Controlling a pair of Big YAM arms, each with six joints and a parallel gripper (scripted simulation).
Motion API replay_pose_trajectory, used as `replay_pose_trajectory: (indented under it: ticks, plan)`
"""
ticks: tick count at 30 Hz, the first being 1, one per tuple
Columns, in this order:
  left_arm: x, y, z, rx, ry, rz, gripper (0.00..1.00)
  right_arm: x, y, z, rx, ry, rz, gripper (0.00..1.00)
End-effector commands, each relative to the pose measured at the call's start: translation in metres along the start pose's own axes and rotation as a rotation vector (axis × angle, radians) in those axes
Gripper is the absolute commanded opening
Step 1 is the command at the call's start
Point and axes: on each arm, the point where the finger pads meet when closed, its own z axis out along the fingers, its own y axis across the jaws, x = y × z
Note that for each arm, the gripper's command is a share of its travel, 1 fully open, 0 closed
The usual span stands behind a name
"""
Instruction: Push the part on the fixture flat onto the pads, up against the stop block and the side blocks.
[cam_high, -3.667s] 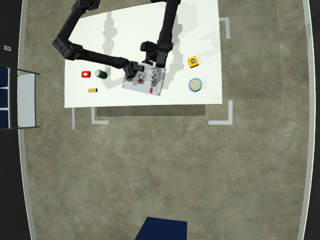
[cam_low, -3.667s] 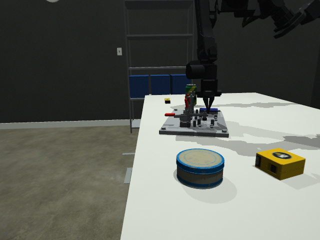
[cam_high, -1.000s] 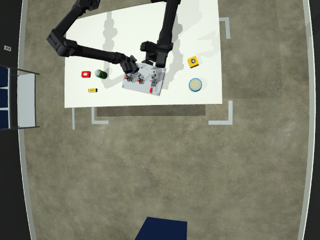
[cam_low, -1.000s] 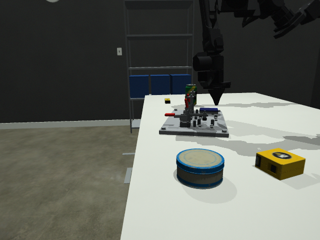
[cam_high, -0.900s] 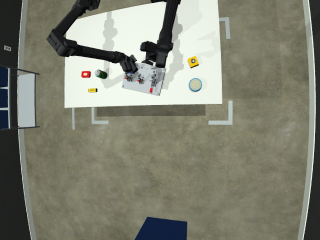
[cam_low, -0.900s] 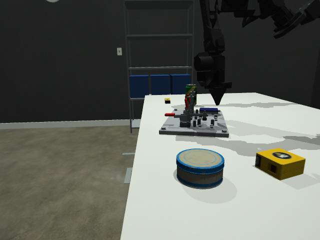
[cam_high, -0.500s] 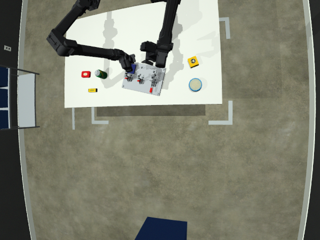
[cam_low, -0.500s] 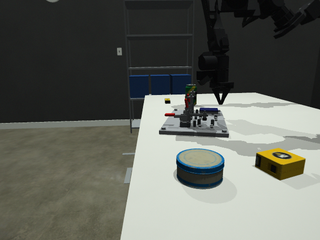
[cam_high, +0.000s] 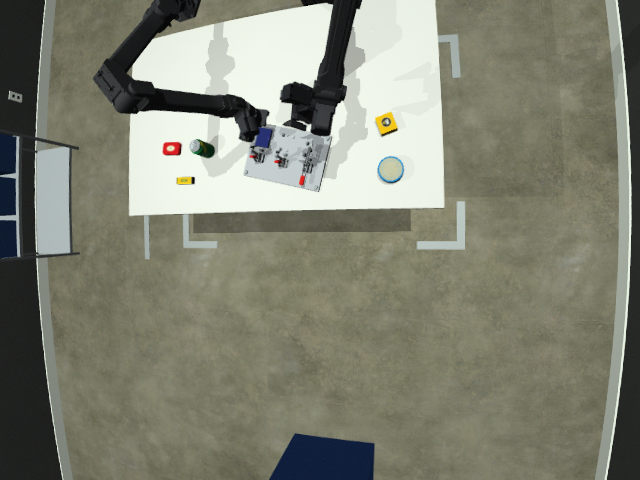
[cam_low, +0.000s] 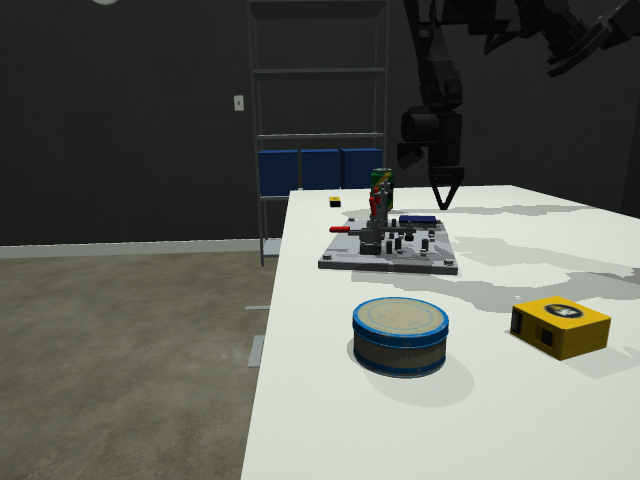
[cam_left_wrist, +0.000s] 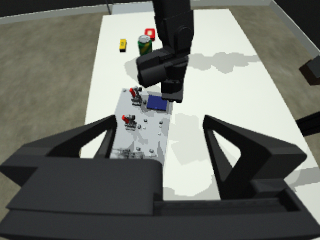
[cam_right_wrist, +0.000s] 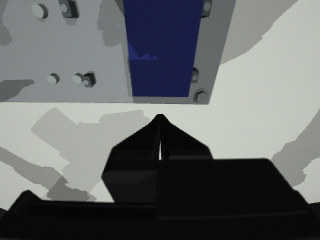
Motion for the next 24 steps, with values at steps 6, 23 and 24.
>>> replay_pose_trajectory:
  ticks: [6,23,24]
  plan:
    - [-0.003,0.01,-0.002,-0.011,-0.003,-0.001,1.0,-0.001,-0.007,0.012,0.004,-0.005,0.031,0.0]
    - [-0.003,0.01,-0.002,-0.011,-0.003,-0.001,1.0,-0.013,-0.004,0.034,0.001,-0.014,0.028,0.0]
    - [-0.003,0.01,-0.002,-0.011,-0.003,-0.001,1.0,-0.013,-0.005,0.034,0.003,-0.009,0.024,0.0]
